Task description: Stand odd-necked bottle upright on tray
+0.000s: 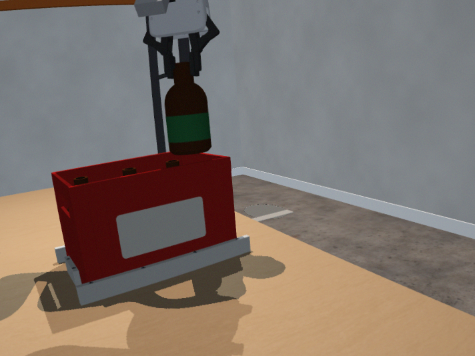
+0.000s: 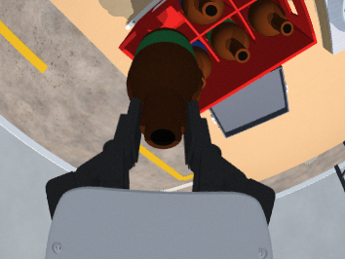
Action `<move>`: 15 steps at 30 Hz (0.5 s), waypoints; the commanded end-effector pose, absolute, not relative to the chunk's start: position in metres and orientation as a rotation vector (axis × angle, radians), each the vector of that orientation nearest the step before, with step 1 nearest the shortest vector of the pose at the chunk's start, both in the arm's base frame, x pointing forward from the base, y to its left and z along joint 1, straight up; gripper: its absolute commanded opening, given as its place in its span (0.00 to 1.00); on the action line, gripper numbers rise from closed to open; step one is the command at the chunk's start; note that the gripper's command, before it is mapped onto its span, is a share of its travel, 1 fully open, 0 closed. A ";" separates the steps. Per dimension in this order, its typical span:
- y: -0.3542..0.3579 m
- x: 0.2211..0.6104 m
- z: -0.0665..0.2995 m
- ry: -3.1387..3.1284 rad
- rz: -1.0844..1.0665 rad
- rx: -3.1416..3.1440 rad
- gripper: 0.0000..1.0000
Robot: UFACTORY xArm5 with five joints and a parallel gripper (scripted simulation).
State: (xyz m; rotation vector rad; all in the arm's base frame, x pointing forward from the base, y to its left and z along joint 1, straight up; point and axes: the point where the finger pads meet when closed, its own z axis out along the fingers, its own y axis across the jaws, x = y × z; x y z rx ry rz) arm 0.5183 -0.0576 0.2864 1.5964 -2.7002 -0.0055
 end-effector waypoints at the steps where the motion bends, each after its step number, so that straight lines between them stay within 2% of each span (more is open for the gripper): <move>1: -0.057 0.519 0.288 -2.704 -0.001 1.598 0.00; 15: -0.053 0.517 0.288 -2.703 -0.001 1.598 0.00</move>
